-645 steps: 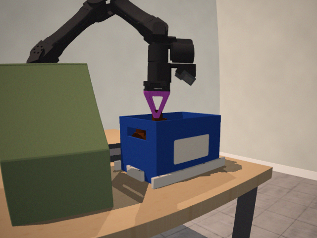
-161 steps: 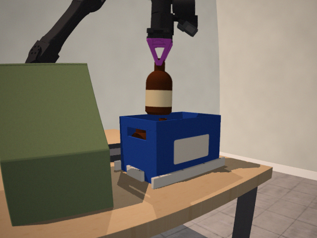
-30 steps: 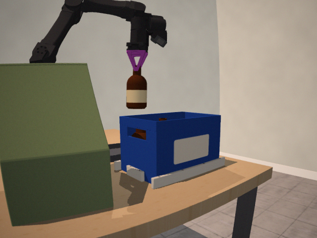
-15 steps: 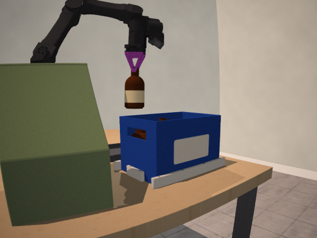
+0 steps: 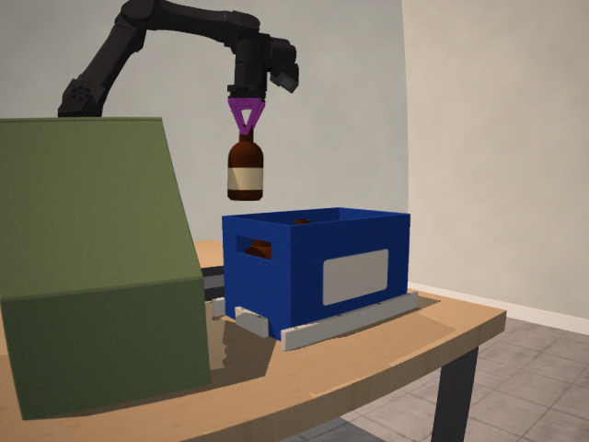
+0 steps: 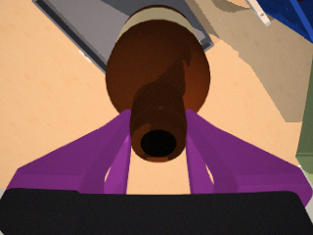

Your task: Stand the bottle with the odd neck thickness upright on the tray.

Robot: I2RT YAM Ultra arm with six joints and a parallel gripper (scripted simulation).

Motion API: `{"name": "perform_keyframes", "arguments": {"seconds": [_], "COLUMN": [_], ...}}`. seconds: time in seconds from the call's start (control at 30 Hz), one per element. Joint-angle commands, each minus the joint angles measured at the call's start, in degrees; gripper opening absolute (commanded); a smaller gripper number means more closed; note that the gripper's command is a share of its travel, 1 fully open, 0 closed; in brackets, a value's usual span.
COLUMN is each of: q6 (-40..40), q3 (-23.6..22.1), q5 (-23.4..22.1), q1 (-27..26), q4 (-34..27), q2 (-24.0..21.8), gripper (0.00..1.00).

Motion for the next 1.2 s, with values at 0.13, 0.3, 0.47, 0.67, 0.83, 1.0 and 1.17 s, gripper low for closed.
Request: {"name": "perform_keyframes", "arguments": {"seconds": [0.13,0.3,0.47,0.67,0.83,1.0,1.17], "q6": [2.57,3.41,4.34,5.29,5.72,6.32,6.85], "q3": [3.54,4.60,5.72,6.92,7.48,8.31,9.03], "q5": [0.35,0.22,0.17,0.11,0.17,0.10,0.19], "q1": [-0.30,0.54,0.81,1.70,1.87,2.73,2.79], "q4": [-1.44,-1.81,-2.20,-2.61,-2.80,-3.10,-3.35], "q2": [-1.84,-0.98,-0.39,-0.17,0.02,-0.08,0.20], "gripper": [0.00,0.00,0.00,0.00,0.00,0.00,0.00]}}
